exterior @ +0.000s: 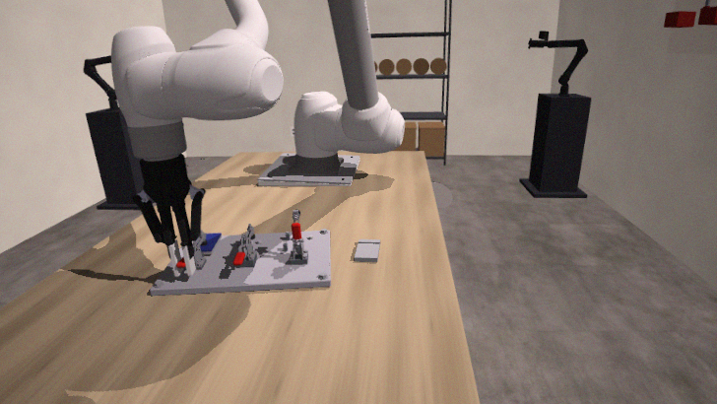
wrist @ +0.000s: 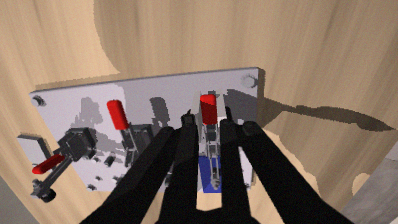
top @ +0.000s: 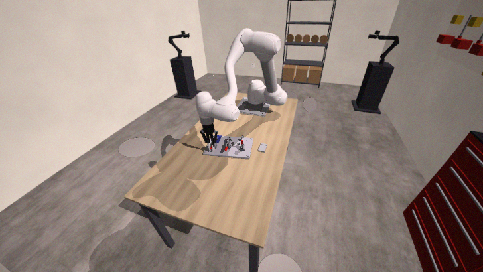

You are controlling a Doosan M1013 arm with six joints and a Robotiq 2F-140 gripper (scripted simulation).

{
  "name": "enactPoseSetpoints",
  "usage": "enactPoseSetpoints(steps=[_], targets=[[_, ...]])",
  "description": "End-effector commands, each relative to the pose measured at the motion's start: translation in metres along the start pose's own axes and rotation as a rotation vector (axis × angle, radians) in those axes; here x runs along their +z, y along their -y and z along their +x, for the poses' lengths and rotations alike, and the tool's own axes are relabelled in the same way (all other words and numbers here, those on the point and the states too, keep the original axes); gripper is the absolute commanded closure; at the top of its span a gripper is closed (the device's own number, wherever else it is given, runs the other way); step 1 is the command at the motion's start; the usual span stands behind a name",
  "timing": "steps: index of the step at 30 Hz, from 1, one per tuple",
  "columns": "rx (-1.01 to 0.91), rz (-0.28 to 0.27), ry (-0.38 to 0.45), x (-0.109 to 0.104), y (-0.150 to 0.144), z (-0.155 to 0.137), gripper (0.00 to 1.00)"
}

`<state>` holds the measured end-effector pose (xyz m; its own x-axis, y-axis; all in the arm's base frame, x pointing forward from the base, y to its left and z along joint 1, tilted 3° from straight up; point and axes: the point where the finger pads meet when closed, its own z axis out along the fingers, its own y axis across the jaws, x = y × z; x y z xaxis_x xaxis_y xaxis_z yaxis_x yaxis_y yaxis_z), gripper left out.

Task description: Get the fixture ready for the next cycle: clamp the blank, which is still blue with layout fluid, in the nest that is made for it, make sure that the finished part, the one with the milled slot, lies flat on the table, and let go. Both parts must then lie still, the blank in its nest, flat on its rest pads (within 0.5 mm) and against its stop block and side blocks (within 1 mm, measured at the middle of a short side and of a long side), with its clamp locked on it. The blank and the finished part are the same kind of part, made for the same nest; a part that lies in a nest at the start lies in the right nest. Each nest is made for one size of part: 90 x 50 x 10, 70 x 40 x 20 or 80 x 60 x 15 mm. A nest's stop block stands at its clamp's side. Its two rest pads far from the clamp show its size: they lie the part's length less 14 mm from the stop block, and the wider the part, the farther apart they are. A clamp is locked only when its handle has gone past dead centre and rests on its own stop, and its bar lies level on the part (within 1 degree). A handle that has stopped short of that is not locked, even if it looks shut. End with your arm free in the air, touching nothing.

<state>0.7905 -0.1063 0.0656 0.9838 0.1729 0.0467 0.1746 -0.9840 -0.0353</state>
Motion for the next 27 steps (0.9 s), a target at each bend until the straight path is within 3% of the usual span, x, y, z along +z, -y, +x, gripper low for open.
enactPoseSetpoints(steps=[1, 27], targets=[[0.000, 0.000, 0.001, 0.0004, 0.0000, -0.0007, 1.00], [0.000, 0.000, 0.001, 0.0062, 0.0000, 0.0017, 1.00]])
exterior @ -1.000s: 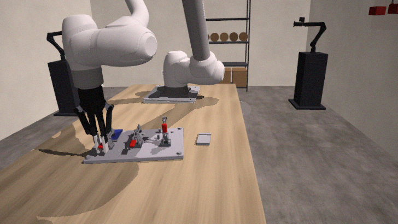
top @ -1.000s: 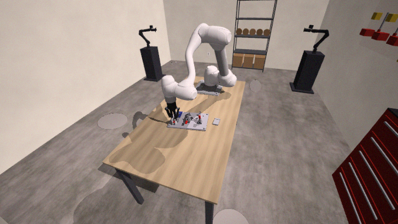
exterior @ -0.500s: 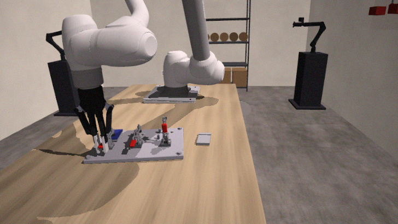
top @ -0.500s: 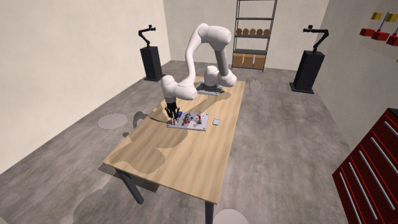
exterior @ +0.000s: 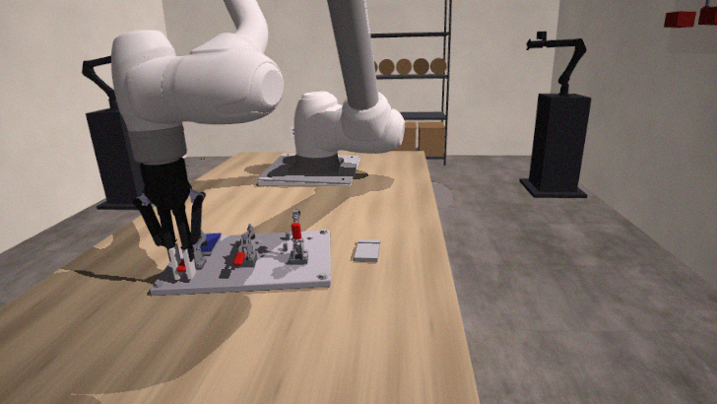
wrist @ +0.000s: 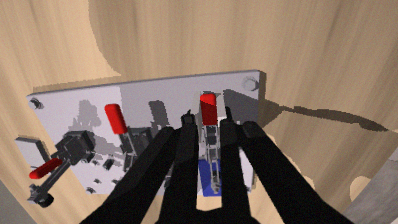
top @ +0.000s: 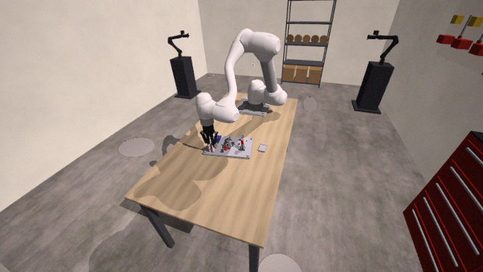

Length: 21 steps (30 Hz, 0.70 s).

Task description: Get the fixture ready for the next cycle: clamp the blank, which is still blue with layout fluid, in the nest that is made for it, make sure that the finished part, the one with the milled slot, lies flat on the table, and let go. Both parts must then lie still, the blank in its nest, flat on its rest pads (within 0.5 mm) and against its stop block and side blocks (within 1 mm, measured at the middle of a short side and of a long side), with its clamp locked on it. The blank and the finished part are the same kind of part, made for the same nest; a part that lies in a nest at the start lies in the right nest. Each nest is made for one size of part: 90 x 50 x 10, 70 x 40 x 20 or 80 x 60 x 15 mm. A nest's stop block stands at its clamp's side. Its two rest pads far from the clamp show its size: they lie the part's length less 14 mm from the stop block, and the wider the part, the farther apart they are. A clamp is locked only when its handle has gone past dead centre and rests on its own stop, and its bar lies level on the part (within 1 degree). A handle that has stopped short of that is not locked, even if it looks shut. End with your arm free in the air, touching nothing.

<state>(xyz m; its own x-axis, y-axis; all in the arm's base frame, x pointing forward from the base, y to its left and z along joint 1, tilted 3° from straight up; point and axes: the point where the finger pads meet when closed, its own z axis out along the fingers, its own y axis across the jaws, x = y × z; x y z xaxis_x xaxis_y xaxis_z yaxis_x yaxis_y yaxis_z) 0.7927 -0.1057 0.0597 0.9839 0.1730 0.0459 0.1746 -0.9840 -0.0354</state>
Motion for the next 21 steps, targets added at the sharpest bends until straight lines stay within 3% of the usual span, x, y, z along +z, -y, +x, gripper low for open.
enactPoseSetpoints(steps=[1, 10, 11, 21], targets=[[0.000, 0.000, 0.001, 0.0003, 0.0000, -0.0003, 1.00], [0.000, 0.000, 0.001, 0.0003, 0.0000, -0.0003, 1.00], [0.000, 0.000, 0.001, 0.0003, 0.0000, -0.0003, 0.72], [0.000, 0.000, 0.001, 0.0003, 0.0000, -0.0003, 0.72]])
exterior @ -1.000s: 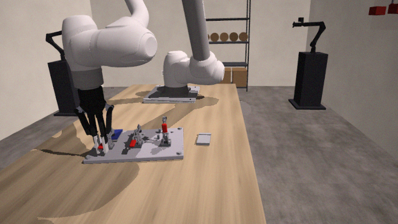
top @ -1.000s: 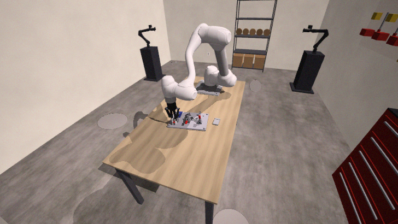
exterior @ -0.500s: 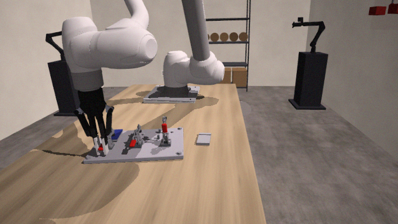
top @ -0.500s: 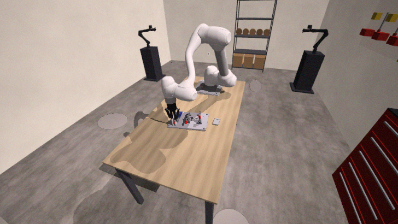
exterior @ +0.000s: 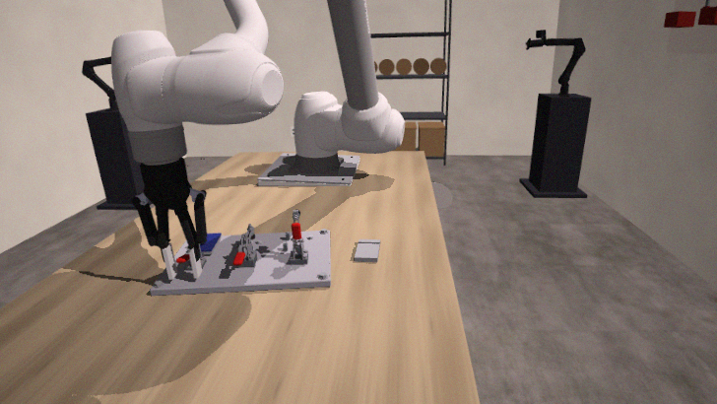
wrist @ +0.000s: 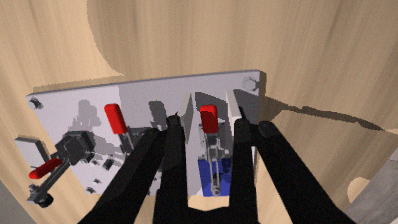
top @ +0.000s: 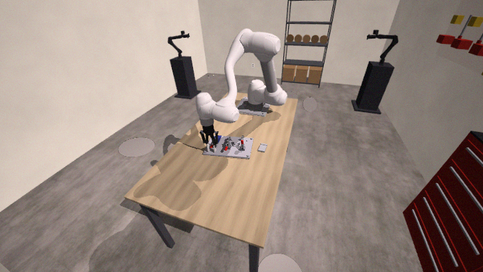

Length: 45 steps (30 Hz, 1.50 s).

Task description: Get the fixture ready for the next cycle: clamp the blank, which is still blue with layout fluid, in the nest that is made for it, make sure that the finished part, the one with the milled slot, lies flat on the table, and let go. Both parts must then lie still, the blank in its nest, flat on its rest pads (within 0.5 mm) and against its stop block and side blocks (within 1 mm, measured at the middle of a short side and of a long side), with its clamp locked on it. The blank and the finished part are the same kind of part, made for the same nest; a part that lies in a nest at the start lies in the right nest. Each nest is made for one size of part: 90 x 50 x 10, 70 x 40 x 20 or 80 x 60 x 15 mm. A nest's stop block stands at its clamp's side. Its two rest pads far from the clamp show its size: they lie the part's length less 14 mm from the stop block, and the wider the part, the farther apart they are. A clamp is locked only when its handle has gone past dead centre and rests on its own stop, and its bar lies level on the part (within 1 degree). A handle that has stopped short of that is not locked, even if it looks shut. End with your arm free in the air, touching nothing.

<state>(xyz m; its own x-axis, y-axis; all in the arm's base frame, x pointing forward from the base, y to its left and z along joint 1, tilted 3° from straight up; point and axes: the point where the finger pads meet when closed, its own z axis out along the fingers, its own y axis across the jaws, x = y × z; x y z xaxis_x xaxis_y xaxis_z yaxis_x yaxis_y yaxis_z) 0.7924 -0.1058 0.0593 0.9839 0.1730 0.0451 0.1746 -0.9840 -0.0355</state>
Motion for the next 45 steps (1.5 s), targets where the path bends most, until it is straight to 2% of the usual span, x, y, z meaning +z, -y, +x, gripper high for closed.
enactPoseSetpoints(steps=[1, 20, 30, 45], targets=[[0.000, 0.000, 0.000, 0.000, 0.000, 0.000, 0.72], [0.000, 0.000, 0.000, -0.002, 0.000, 0.000, 0.72], [0.000, 0.000, 0.000, -0.043, 0.000, 0.000, 0.72], [0.000, 0.000, 0.000, -0.050, 0.000, 0.000, 0.72]])
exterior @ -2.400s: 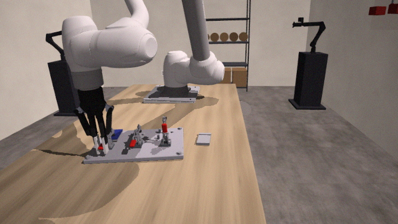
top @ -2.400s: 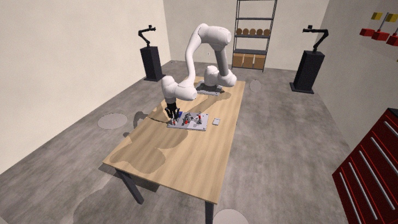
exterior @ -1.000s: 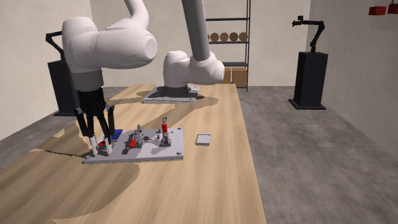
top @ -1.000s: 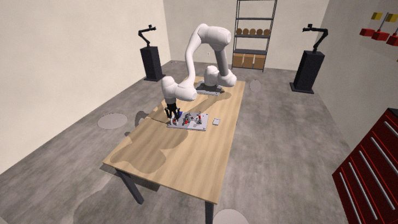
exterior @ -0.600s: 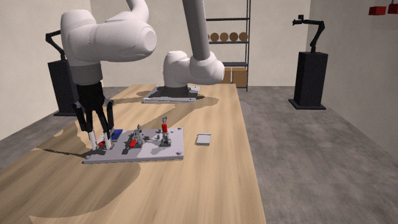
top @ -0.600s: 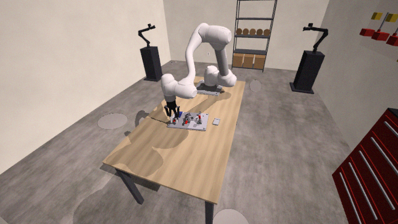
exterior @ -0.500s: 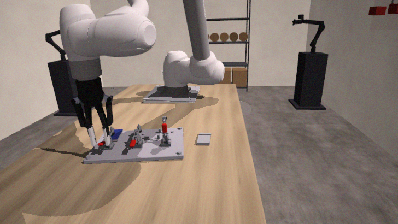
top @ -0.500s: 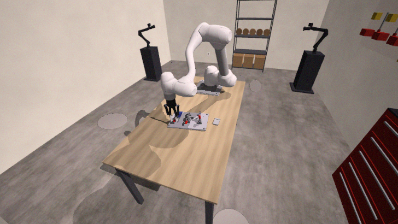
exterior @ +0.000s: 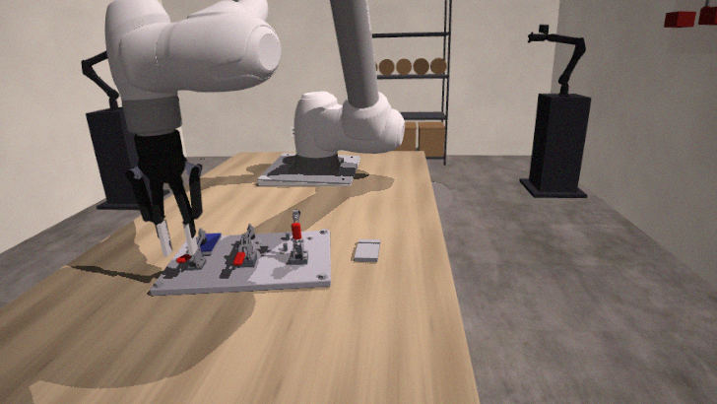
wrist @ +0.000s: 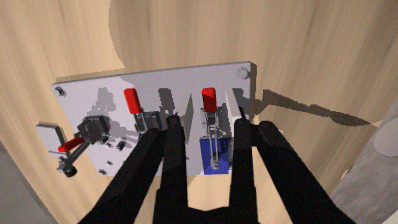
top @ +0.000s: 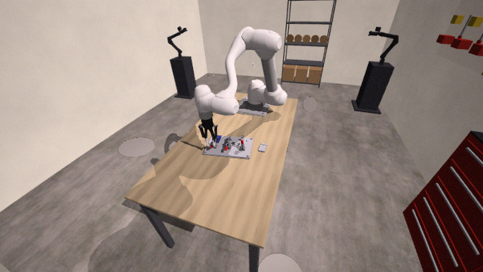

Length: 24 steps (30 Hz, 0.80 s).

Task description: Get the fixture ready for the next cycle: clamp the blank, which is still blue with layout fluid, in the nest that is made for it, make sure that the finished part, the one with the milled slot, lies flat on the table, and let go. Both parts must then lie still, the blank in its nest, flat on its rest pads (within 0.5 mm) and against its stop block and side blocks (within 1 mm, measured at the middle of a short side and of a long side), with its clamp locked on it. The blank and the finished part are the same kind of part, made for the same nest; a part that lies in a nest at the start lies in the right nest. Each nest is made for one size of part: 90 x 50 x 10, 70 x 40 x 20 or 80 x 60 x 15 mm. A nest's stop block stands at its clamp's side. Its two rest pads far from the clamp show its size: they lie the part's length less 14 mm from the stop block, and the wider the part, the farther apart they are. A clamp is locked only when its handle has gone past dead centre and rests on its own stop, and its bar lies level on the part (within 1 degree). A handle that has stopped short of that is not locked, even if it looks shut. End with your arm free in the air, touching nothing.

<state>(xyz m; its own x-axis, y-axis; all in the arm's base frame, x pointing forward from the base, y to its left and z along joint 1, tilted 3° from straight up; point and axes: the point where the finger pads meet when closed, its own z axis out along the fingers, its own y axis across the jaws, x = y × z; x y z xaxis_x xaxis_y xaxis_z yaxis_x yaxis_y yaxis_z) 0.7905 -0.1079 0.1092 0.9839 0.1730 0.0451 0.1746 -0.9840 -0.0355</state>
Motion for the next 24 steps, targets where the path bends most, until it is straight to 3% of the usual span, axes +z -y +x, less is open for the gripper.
enactPoseSetpoints(steps=[1, 2, 24], targets=[[0.000, 0.000, 0.000, -0.0002, 0.0000, 0.0000, 0.72], [0.000, 0.000, 0.000, -0.0002, 0.0000, 0.0000, 1.00], [0.000, 0.000, 0.000, -0.0002, 0.0000, 0.0000, 1.00]])
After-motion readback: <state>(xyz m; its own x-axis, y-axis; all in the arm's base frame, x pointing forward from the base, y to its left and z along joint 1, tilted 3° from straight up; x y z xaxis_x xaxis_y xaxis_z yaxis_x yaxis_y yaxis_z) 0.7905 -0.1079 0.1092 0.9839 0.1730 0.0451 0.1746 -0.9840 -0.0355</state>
